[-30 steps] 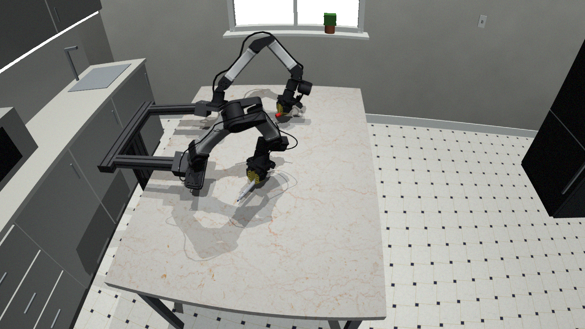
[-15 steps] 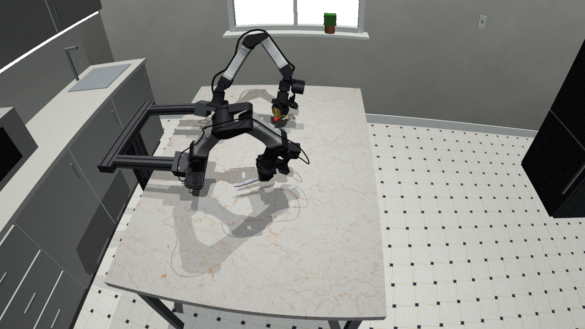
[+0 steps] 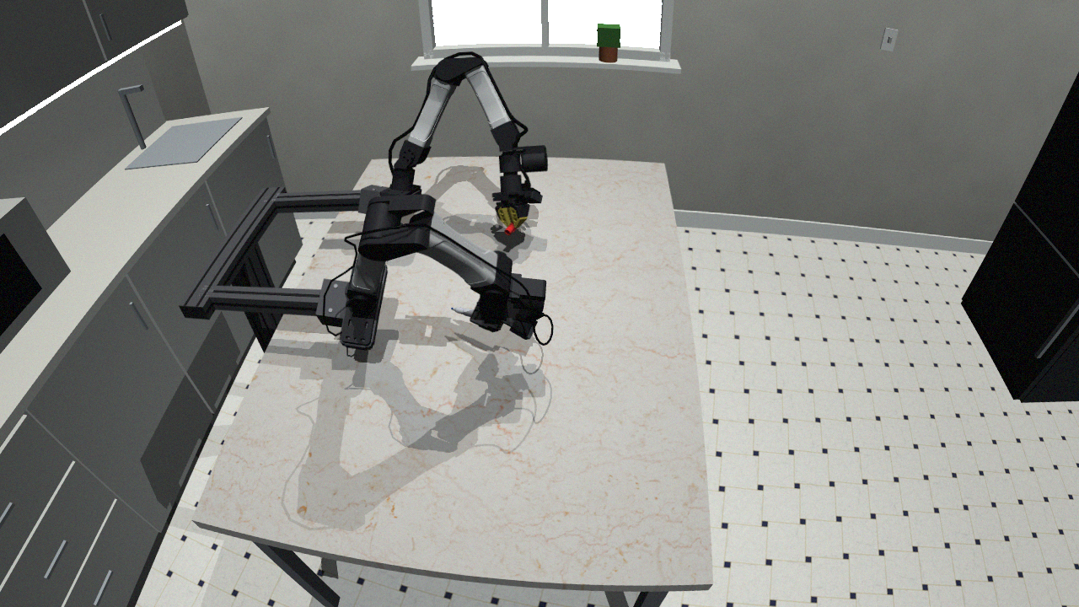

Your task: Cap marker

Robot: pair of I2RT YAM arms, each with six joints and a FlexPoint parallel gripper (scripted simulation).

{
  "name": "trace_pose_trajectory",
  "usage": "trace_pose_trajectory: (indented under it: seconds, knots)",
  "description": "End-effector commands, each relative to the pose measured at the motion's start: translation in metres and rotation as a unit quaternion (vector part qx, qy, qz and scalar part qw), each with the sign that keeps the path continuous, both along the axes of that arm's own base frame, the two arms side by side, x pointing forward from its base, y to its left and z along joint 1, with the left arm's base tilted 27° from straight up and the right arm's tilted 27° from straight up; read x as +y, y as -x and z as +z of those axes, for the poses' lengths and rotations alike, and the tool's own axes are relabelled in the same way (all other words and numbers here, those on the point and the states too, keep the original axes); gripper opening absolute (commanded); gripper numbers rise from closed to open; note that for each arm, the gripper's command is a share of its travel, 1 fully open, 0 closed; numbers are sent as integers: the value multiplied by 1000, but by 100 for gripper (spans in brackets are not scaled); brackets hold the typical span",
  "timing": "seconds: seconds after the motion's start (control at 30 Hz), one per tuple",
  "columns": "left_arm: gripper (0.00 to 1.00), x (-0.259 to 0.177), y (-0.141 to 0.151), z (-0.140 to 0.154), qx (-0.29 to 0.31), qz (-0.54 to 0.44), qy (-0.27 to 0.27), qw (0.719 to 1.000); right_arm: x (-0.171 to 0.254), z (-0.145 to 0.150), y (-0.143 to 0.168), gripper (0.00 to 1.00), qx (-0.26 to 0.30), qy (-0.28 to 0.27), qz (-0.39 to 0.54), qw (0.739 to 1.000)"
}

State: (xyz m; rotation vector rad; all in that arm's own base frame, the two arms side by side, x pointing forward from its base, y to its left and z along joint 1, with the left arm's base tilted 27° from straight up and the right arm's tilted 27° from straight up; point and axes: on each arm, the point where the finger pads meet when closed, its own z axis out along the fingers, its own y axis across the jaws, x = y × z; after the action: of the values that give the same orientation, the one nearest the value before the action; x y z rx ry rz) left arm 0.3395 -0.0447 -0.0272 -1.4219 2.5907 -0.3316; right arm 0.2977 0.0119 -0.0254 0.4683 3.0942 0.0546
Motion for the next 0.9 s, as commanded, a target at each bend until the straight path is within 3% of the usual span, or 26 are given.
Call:
trace_pose_trajectory:
  seconds: [0.0,0.23,0.3,0.63,0.87]
  knots:
    - [7,-21,-23,10,-88,47,23,995,14,15,-24,6,-95,-71,-111,987]
    - [7,-54,-19,-8,-134,92,50,985,19,28,-34,6,-169,-149,-243,944]
    - [7,-54,-19,-8,-134,92,50,985,19,28,-34,6,-169,-149,-243,944]
    - [7,-106,-14,-20,-219,150,94,960,25,39,-36,6,-245,-228,-390,858]
    - [7,-120,-7,-28,-226,150,96,958,27,32,-27,6,-240,-230,-401,854]
